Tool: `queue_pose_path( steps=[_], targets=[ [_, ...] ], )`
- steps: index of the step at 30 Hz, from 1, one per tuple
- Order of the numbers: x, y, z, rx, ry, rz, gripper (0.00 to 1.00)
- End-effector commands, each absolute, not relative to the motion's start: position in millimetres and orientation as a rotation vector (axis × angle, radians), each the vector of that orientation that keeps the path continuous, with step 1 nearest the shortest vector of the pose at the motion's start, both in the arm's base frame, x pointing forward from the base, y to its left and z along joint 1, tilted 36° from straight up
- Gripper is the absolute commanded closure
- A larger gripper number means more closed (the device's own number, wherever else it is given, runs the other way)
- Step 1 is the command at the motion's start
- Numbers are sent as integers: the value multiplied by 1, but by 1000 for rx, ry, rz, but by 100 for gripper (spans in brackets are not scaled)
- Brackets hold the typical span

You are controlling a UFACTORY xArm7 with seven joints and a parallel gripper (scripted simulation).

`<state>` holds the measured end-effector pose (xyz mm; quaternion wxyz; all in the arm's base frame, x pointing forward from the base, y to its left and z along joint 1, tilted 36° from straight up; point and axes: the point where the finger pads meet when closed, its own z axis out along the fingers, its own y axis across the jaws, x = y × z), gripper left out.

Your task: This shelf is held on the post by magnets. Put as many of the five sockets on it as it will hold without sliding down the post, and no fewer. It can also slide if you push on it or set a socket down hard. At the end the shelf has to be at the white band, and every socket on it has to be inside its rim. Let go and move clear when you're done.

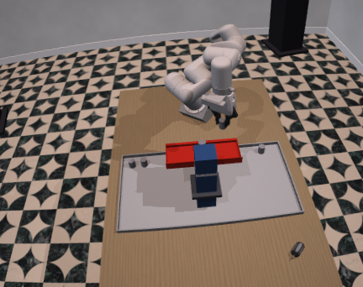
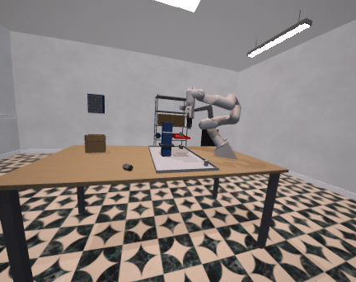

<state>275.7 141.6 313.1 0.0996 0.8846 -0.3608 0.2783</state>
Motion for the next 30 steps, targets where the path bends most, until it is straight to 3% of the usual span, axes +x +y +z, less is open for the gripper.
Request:
queue_pose_path(
  steps=[1, 17, 30],
  targets=[
    [284, 141, 318, 2539, -1318, 866, 100],
    [310, 134, 329, 2193, -2013, 964, 100],
    [312, 133, 329, 2152, -2073, 972, 100]
  ],
)
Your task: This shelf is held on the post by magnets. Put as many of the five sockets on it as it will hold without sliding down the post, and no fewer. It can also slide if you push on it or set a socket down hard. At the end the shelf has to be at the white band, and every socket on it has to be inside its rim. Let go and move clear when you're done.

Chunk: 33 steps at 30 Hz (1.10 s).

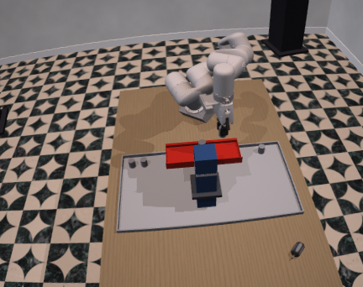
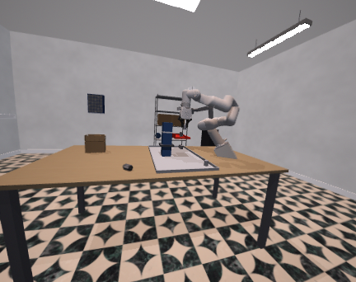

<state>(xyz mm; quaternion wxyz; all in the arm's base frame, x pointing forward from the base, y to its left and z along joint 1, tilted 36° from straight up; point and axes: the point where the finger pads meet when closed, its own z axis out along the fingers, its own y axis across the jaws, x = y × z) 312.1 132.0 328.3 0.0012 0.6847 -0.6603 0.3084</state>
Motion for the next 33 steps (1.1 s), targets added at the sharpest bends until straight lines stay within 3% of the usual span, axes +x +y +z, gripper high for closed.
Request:
queue_pose_path(
  steps=[1, 33],
  targets=[
    [312, 133, 329, 2152, -2073, 972, 100],
    [327, 118, 300, 2151, -2073, 972, 100]
  ],
)
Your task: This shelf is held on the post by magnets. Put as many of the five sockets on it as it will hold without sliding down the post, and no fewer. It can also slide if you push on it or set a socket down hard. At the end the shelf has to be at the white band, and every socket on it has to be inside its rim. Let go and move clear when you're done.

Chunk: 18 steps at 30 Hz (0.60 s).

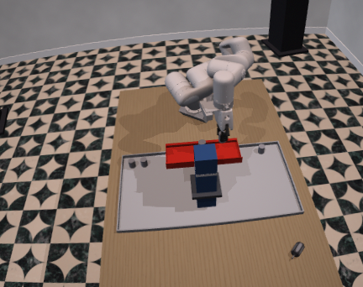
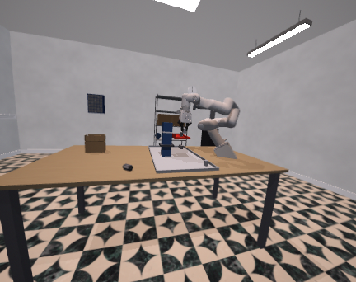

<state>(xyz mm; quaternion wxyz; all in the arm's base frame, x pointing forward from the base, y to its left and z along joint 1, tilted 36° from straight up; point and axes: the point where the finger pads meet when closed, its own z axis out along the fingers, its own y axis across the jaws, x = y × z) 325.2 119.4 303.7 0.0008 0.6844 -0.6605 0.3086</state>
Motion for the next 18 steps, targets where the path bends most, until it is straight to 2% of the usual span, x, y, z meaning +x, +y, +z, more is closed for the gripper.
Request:
queue_pose_path(
  steps=[1, 18],
  targets=[
    [329, 117, 298, 2151, -2073, 972, 100],
    [333, 113, 290, 2151, -2073, 972, 100]
  ],
)
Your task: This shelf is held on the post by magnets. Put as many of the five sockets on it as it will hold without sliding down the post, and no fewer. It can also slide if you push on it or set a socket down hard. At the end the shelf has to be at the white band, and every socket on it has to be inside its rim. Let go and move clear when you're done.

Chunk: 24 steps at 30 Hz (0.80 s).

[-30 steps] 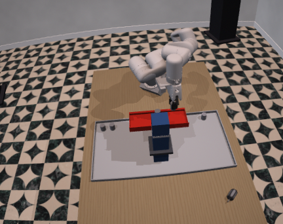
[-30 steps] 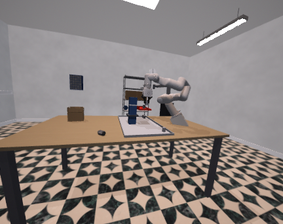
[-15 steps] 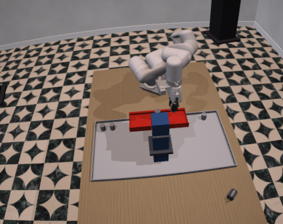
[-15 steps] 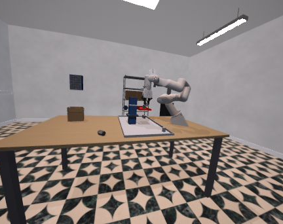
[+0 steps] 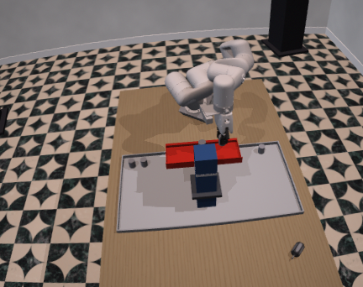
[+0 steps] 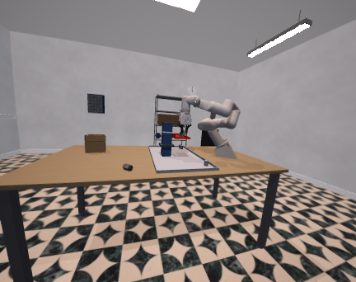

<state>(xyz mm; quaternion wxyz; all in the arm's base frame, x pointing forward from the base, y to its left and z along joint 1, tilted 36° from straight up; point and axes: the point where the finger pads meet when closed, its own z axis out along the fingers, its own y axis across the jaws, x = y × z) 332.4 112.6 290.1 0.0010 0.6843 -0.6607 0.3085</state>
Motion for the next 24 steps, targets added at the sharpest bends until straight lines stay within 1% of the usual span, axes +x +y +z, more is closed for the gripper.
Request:
queue_pose_path(
  steps=[1, 24],
  targets=[
    [333, 113, 290, 2151, -2073, 972, 100],
    [335, 111, 286, 2151, -2073, 972, 100]
  ],
)
